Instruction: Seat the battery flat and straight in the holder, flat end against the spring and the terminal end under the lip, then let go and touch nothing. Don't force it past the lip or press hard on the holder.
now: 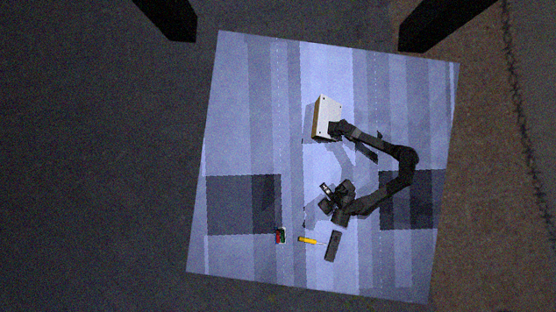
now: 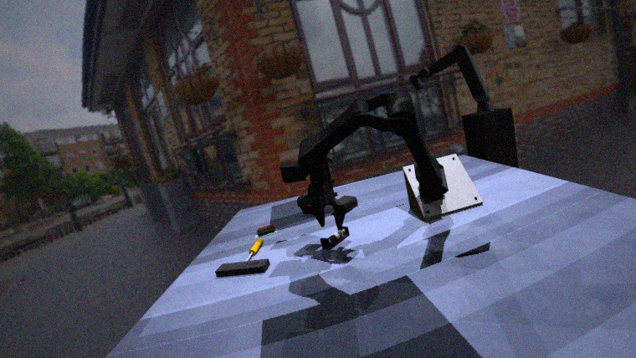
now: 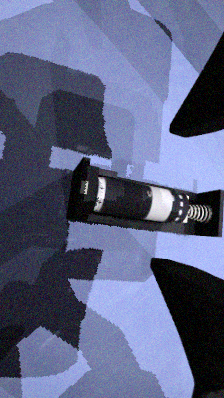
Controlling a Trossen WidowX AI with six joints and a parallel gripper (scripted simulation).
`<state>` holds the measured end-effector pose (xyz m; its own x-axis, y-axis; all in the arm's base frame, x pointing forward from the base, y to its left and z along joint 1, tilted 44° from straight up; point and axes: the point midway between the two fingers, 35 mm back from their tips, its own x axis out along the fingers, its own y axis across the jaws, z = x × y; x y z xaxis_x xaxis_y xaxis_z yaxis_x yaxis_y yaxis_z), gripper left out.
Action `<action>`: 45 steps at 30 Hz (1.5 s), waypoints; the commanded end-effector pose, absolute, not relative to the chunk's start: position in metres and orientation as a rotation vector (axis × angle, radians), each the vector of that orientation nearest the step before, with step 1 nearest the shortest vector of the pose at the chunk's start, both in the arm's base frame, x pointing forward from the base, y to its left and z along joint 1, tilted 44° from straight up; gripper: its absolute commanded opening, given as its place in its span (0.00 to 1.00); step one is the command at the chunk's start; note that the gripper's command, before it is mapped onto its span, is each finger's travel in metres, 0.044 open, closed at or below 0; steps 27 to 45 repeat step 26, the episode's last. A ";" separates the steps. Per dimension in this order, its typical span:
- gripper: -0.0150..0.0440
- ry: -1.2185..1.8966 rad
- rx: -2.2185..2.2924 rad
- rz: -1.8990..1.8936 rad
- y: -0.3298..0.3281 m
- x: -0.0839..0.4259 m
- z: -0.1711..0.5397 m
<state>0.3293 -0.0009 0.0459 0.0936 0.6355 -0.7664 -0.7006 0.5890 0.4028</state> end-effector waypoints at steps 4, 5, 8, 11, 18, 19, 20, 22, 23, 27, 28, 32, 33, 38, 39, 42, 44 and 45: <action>1.00 1.085 -0.086 0.986 -0.034 0.328 0.079; 1.00 1.085 -0.086 0.986 -0.035 0.328 0.079; 1.00 1.085 -0.086 0.986 -0.035 0.328 0.079; 1.00 1.085 -0.086 0.986 -0.035 0.328 0.079; 1.00 1.085 -0.086 0.986 -0.035 0.328 0.079; 1.00 1.085 -0.086 0.986 -0.035 0.328 0.079; 1.00 1.085 -0.086 0.986 -0.035 0.328 0.079; 1.00 1.085 -0.086 0.986 -0.035 0.328 0.079; 1.00 1.085 -0.086 0.986 -0.035 0.328 0.079; 1.00 1.085 -0.086 0.986 -0.035 0.328 0.079; 1.00 1.085 -0.086 0.986 -0.035 0.328 0.079; 1.00 1.085 -0.086 0.986 -0.035 0.328 0.079; 1.00 1.085 -0.086 0.986 -0.035 0.328 0.079; 1.00 1.085 -0.086 0.986 -0.035 0.328 0.079; 1.00 1.085 -0.086 0.986 -0.035 0.328 0.079; 1.00 1.085 -0.086 0.986 -0.035 0.328 0.079; 1.00 1.085 -0.086 0.986 -0.035 0.328 0.079; 1.00 1.085 -0.086 0.986 -0.035 0.328 0.079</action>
